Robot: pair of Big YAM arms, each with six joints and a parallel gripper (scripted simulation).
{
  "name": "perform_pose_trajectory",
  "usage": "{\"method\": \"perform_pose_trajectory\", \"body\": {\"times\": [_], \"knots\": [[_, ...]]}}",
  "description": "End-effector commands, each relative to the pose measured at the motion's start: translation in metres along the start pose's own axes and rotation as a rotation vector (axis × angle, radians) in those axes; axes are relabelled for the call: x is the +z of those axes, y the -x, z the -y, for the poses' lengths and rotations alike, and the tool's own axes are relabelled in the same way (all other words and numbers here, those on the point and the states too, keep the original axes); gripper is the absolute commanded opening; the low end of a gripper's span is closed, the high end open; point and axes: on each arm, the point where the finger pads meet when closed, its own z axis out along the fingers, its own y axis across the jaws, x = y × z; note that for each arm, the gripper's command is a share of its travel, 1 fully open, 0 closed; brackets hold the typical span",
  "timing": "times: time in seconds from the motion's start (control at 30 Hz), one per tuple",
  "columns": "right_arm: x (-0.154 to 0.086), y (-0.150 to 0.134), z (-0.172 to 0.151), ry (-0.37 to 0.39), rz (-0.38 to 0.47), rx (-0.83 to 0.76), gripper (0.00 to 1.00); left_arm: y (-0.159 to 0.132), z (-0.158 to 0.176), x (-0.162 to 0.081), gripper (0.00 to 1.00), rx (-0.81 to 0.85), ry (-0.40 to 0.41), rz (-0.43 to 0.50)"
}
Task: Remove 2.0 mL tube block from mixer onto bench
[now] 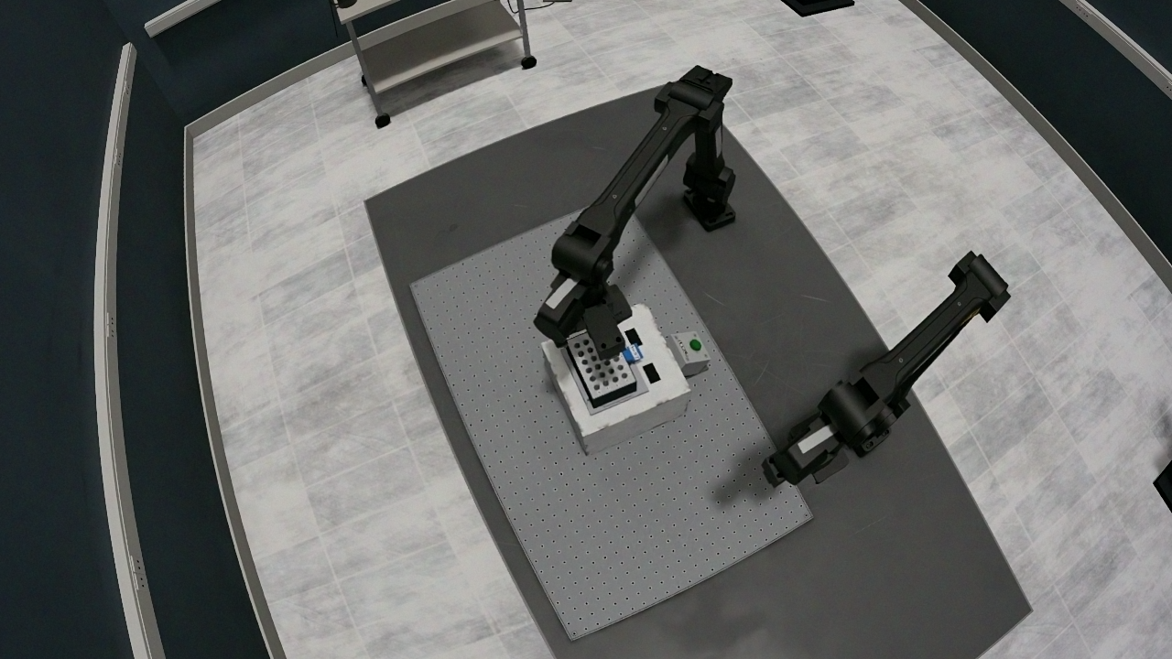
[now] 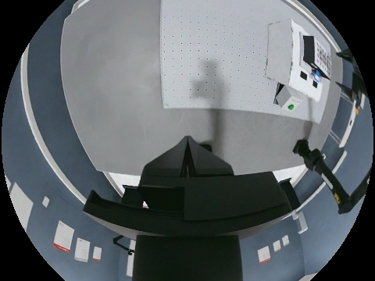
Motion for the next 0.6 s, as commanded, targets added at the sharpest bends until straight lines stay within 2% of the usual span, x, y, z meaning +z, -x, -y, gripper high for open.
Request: {"method": "perform_pose_trajectory", "body": {"times": [0.0, 0.1, 0.23, 0.47, 0.57], "knots": [[-0.003, 0.006, -0.002, -0.026, 0.016, 0.022, 1.0, 0.005, -0.002, 0.003, 0.0, 0.005, -0.002, 0.0], [0.009, 0.014, -0.006, -0.014, 0.008, 0.017, 1.0, 0.005, -0.002, 0.003, 0.0, 0.005, -0.002, 0.001], [0.011, 0.013, -0.001, -0.012, 0.007, 0.028, 1.0, 0.005, -0.002, 0.003, 0.0, 0.005, -0.002, 0.001], [0.04, 0.01, 0.004, 0.017, -0.014, 0.052, 1.0, 0.005, -0.002, 0.002, 0.0, 0.006, -0.001, 0.002], [0.038, 0.01, 0.004, 0.024, -0.019, 0.042, 1.0, 0.005, -0.002, 0.002, 0.0, 0.006, -0.001, 0.003]]}}
